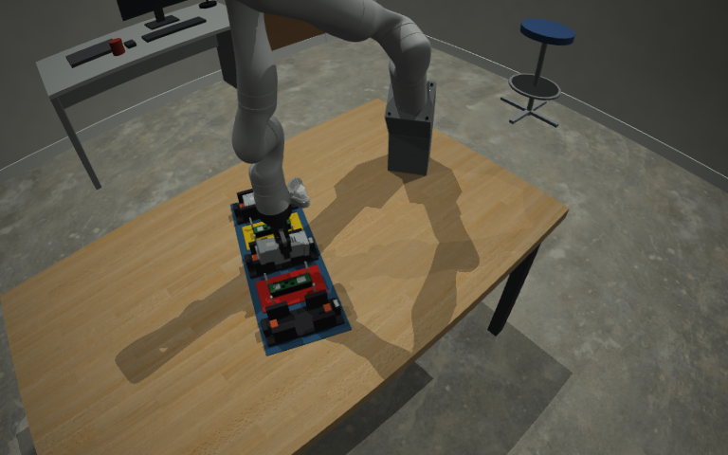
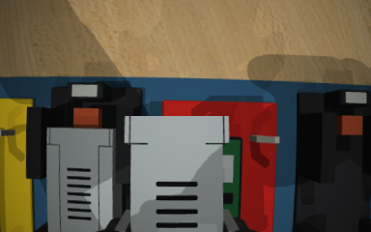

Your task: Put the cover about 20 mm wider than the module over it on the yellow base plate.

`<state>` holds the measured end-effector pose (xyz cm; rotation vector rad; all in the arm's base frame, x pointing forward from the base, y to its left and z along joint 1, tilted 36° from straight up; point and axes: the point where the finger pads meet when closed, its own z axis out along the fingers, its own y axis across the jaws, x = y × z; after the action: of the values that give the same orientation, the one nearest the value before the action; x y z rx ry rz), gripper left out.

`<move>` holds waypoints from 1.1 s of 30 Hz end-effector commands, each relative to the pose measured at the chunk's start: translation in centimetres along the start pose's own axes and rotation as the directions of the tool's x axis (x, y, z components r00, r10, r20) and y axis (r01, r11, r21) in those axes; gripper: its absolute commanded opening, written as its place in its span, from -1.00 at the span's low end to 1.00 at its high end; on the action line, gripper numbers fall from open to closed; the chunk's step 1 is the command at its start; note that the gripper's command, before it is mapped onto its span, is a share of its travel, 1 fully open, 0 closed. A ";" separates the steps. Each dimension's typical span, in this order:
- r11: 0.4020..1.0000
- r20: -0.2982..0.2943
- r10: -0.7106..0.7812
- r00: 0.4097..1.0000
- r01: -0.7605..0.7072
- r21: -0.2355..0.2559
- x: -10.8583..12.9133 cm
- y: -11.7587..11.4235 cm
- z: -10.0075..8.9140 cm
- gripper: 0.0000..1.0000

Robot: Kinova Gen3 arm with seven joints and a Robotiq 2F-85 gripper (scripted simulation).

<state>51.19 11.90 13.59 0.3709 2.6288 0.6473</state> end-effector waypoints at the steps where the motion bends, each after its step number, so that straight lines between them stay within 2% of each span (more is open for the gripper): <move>1: 1.000 0.018 0.018 1.000 -0.018 0.004 -0.4 -1.7 -0.1 -1.00; 4: 1.000 0.007 0.007 1.000 -0.007 0.000 -0.2 -1.1 0.0 -1.00; 13: 1.000 0.018 0.018 1.000 -0.018 0.005 -0.1 -6.5 0.6 -1.00; 20: 1.000 0.018 0.018 1.000 -0.018 0.005 -0.1 -6.5 0.6 -1.00; 21: 1.000 0.005 0.005 1.000 -0.005 0.000 0.0 -5.8 0.7 -1.00; 30: 1.000 0.018 0.018 1.000 -0.018 0.005 0.0 -11.2 1.2 -1.00; 33: 1.000 0.018 0.018 1.000 -0.018 0.005 0.0 -11.2 1.2 -1.00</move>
<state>50.28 4.08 8.00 0.3665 2.6304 0.6432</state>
